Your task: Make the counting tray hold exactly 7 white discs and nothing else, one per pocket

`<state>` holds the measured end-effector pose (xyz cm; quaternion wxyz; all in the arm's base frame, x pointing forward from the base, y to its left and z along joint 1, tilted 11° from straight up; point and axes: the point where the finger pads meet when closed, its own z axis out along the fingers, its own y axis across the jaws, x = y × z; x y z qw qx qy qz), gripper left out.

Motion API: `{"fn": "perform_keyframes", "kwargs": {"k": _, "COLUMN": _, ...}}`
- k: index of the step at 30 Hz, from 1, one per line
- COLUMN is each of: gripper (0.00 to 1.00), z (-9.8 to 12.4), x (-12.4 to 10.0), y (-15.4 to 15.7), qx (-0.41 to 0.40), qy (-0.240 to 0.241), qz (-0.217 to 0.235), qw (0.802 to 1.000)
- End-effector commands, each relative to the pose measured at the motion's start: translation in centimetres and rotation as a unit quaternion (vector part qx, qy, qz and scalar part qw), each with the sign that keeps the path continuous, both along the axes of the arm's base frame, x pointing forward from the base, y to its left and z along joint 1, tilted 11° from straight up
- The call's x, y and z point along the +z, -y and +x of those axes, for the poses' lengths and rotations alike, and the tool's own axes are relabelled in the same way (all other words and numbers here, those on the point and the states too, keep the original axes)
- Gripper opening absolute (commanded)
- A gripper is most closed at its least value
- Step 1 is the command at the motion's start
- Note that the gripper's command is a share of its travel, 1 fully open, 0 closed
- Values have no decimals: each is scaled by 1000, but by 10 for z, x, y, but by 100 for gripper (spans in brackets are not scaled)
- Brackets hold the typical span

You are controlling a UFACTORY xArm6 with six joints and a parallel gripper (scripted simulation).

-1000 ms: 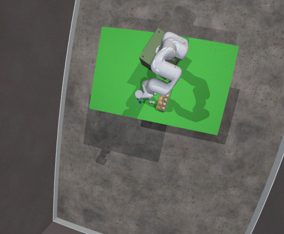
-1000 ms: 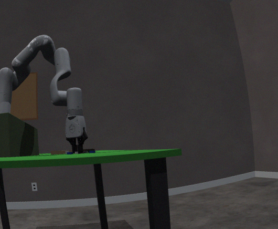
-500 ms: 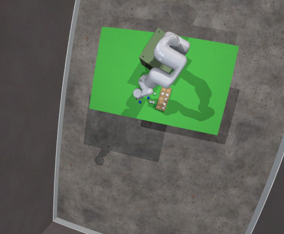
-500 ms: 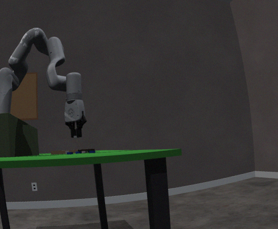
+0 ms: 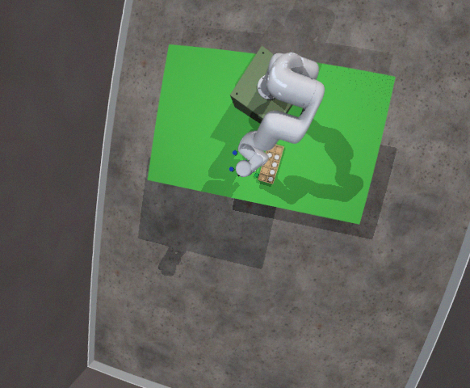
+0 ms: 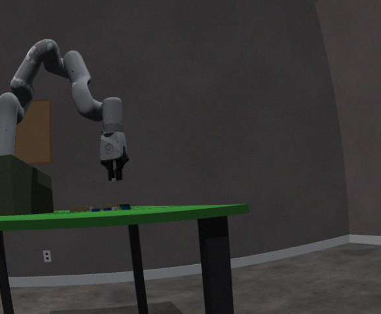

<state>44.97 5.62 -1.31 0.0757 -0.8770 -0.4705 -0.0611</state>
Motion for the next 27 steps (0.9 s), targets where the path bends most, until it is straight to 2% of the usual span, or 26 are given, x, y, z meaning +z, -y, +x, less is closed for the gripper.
{"fn": "perform_keyframes", "kwargs": {"k": 1, "gripper": 0, "z": 10, "x": 19, "y": -60, "qx": -11, "qy": 1, "qz": 1, "qw": 1000}}
{"fn": "perform_keyframes", "kwargs": {"k": 2, "gripper": 0, "z": 11, "x": 25, "y": -77, "qx": -11, "qy": 1, "qz": 1, "qw": 1000}}
{"fn": "perform_keyframes", "kwargs": {"k": 4, "gripper": 0, "z": 12, "x": 29, "y": -93, "qx": -12, "qy": 2, "qz": 1, "qw": 1000}}
{"fn": "perform_keyframes", "kwargs": {"k": 9, "gripper": 0, "z": 12, "x": 28, "y": -94, "qx": -12, "qy": 2, "qz": 1, "qw": 1000}}
{"fn": "perform_keyframes", "kwargs": {"k": 11, "gripper": 0, "z": 13, "x": 18, "y": -97, "qx": -11, "qy": 1, "qz": 1, "qw": 1000}}
{"fn": "perform_keyframes", "kwargs": {"k": 18, "gripper": 0, "z": 16, "x": -47, "y": -109, "qx": -11, "qy": 1, "qz": 1, "qw": 1000}}
{"fn": "perform_keyframes", "kwargs": {"k": 27, "gripper": 0, "z": 16, "x": -55, "y": -110, "qx": -12, "qy": 1, "qz": 1, "qw": 1000}}
